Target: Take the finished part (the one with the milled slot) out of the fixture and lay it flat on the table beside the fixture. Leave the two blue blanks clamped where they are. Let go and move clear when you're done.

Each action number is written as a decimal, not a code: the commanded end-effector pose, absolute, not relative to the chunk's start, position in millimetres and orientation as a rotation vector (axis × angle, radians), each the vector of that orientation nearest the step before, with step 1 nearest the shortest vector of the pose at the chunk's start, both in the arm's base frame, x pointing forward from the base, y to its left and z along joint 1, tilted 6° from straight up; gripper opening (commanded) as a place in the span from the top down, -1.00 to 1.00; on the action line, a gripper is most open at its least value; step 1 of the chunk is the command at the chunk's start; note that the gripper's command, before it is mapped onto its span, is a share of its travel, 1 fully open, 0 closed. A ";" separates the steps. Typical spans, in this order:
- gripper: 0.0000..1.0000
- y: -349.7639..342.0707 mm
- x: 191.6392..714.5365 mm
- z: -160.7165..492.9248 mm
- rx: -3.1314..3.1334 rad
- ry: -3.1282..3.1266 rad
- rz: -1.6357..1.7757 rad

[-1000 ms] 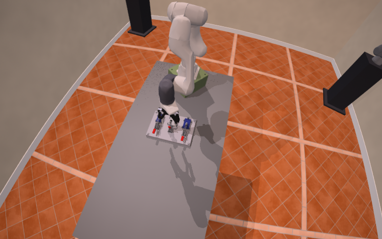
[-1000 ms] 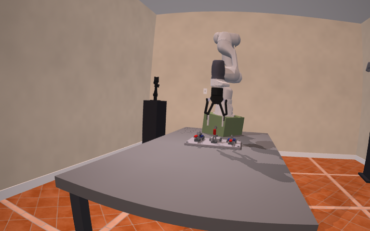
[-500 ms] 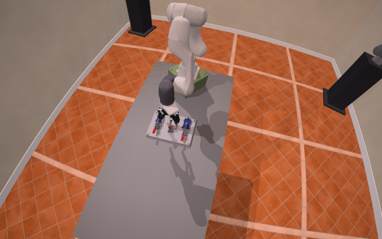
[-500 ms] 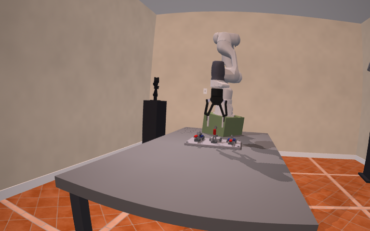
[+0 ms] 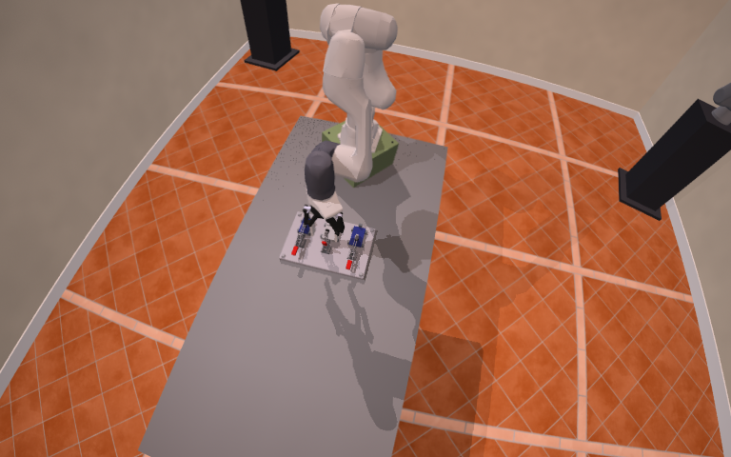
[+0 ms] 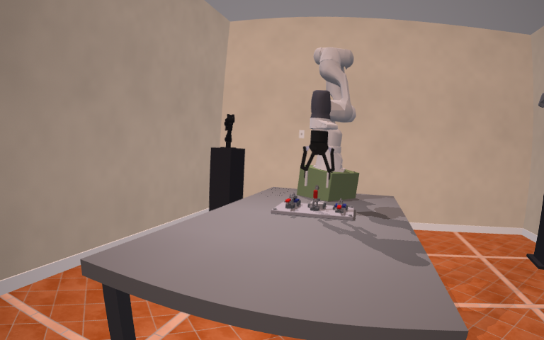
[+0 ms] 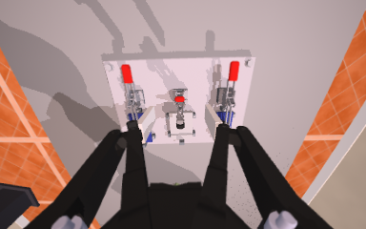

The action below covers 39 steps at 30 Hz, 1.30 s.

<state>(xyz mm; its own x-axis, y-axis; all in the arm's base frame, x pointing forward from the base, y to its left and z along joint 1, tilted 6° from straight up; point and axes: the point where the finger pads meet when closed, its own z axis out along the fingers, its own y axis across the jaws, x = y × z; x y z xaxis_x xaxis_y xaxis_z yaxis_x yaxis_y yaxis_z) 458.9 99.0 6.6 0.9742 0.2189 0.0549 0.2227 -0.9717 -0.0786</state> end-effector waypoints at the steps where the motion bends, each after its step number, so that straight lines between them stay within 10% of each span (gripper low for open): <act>1: -0.16 97.7 453.2 6.7 -3.035 -0.342 -0.077; 39: -0.16 82.6 385.1 2.6 -3.035 -0.342 -0.077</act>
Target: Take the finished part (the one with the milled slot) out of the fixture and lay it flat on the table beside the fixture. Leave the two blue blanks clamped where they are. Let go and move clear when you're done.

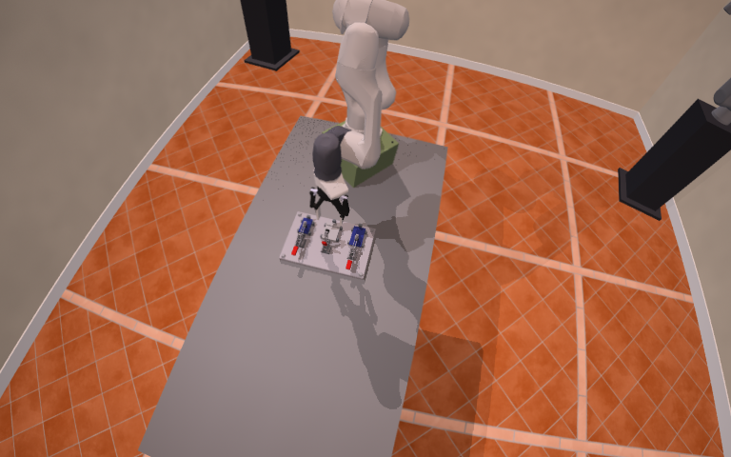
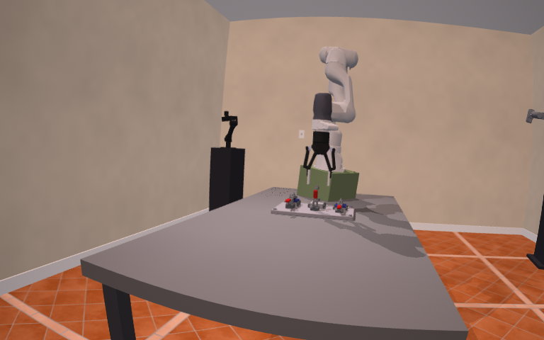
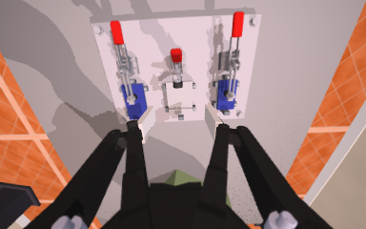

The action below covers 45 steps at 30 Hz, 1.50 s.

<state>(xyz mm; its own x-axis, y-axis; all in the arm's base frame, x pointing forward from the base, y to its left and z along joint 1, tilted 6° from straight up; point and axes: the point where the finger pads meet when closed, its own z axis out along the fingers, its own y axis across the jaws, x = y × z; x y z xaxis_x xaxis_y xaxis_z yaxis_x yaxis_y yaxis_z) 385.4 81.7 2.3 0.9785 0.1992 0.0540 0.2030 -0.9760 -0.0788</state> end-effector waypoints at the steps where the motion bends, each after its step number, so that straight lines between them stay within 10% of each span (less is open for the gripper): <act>1: -0.16 82.6 385.1 2.5 -3.035 -0.342 -0.077; 45: -0.16 87.6 387.4 -52.1 -3.035 -0.342 -0.077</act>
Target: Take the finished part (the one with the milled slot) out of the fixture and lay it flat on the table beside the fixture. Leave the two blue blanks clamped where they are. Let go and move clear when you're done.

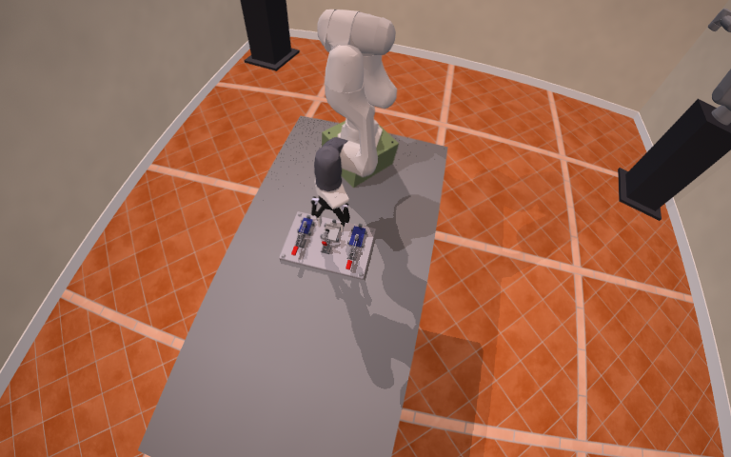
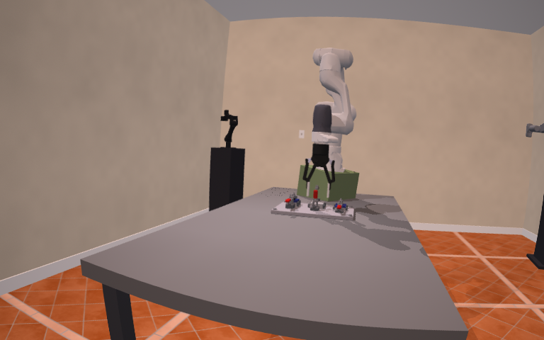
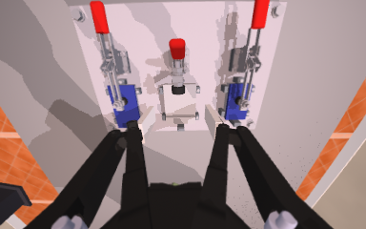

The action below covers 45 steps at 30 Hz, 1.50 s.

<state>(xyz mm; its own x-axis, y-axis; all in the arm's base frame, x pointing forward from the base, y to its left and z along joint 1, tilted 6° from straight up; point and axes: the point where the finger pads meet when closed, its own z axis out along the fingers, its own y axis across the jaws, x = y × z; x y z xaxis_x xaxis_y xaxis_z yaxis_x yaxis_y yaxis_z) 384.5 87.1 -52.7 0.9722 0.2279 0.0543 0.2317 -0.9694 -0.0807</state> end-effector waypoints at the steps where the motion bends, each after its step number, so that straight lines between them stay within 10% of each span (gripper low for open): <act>1: -0.16 87.6 387.4 -52.1 -3.035 -0.342 -0.077; 45: -0.16 87.6 387.6 -52.1 -3.035 -0.342 -0.077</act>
